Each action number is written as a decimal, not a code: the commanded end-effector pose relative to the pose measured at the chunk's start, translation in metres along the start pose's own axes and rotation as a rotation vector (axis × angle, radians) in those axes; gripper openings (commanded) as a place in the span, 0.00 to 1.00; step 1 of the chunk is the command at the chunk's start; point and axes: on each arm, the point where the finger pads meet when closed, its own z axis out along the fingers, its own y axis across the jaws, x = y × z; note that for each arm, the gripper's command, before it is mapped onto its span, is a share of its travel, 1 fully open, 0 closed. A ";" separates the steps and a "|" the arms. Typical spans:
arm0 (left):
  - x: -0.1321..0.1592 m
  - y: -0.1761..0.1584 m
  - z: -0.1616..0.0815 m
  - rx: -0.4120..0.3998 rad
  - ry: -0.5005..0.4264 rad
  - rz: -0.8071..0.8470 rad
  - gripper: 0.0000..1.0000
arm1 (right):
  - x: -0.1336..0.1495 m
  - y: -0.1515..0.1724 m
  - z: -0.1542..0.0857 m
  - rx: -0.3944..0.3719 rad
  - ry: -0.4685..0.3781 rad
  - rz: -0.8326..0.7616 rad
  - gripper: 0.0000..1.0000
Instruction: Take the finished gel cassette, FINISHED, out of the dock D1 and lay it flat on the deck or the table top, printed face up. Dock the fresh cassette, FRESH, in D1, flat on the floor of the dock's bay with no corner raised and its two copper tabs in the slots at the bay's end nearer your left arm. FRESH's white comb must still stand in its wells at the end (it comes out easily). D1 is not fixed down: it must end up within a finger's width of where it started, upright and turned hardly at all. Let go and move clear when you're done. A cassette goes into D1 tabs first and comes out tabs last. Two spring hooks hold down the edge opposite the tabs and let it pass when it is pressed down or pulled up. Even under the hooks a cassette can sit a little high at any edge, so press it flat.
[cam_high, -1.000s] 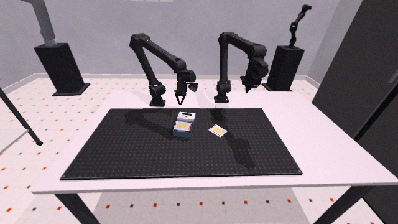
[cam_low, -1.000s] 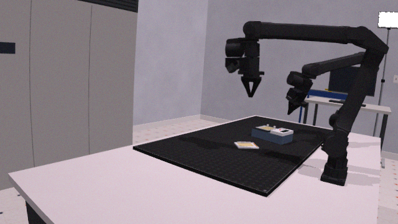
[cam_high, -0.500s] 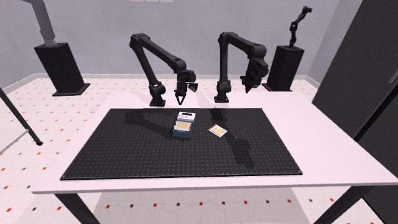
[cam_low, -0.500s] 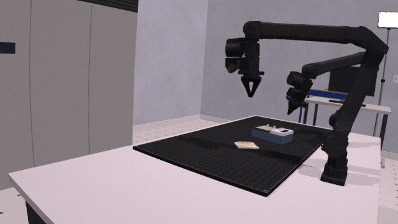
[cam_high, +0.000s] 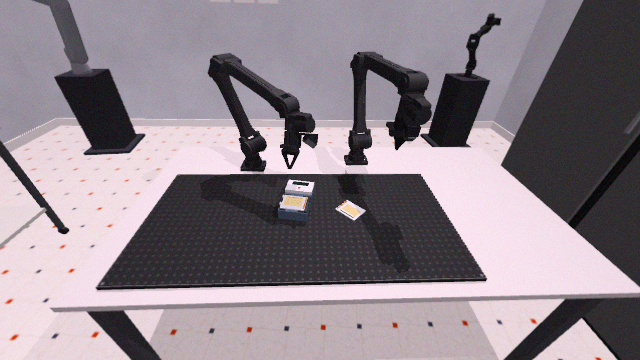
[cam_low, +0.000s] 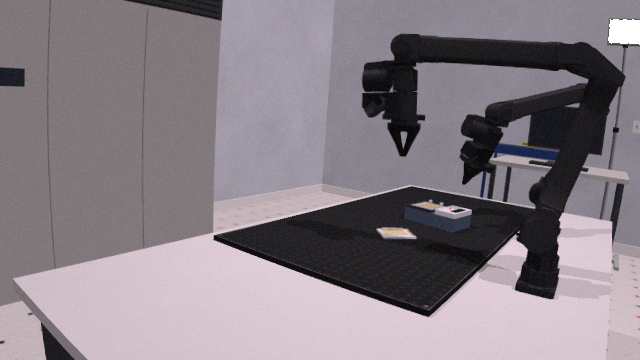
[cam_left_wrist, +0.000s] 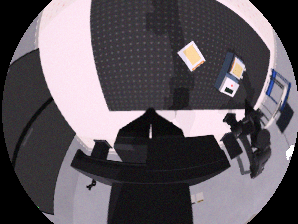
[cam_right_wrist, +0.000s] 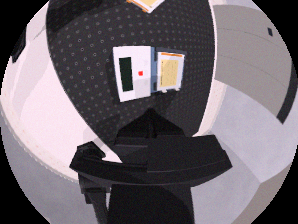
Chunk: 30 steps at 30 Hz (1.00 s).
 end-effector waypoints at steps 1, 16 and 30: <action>-0.006 0.003 -0.026 -0.013 -0.056 -0.011 0.00 | 0.000 0.003 0.008 -0.004 0.011 0.008 0.00; -0.006 0.003 -0.026 -0.013 -0.056 -0.011 0.00 | 0.000 0.004 0.011 -0.007 0.022 0.015 0.00; -0.006 0.003 -0.026 -0.013 -0.056 -0.011 0.00 | 0.001 0.006 0.015 -0.007 0.022 0.015 0.00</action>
